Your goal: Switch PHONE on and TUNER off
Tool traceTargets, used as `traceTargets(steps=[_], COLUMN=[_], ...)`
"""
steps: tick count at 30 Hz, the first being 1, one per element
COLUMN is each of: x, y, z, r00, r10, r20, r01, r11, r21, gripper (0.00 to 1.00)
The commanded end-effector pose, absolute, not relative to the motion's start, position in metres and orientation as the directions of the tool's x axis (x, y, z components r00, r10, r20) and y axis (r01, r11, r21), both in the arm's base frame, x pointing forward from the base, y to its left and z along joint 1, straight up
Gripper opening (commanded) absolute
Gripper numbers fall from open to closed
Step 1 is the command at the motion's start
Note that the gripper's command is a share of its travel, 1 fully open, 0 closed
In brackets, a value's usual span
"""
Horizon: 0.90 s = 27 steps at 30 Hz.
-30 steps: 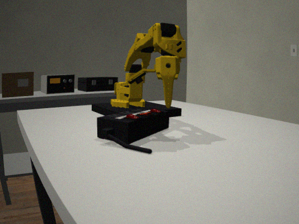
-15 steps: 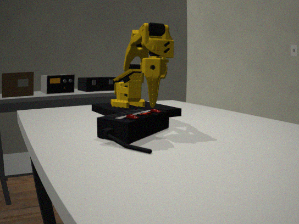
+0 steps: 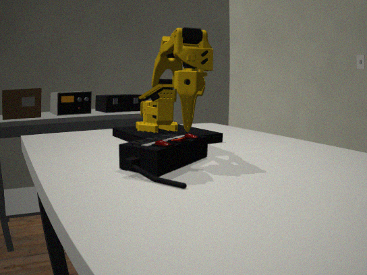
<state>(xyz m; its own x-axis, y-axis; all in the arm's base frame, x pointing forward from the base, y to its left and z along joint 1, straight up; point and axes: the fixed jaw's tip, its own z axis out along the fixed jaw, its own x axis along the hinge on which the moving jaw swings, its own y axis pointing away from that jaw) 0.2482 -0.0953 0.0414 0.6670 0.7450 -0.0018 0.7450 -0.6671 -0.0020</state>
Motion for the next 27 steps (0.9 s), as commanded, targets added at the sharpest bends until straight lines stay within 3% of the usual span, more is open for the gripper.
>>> traceTargets(steps=[1, 27], x=[0.2467, 0.2396], y=[-0.0976, -0.1021], z=[0.0431, 0.0443], r00=[0.671, 0.69], r10=[0.742, 0.724], r20=[0.001, 0.0], r01=[0.742, 0.724], r11=[-0.671, -0.69], r21=[0.004, 0.001], gripper=[0.0, 0.0])
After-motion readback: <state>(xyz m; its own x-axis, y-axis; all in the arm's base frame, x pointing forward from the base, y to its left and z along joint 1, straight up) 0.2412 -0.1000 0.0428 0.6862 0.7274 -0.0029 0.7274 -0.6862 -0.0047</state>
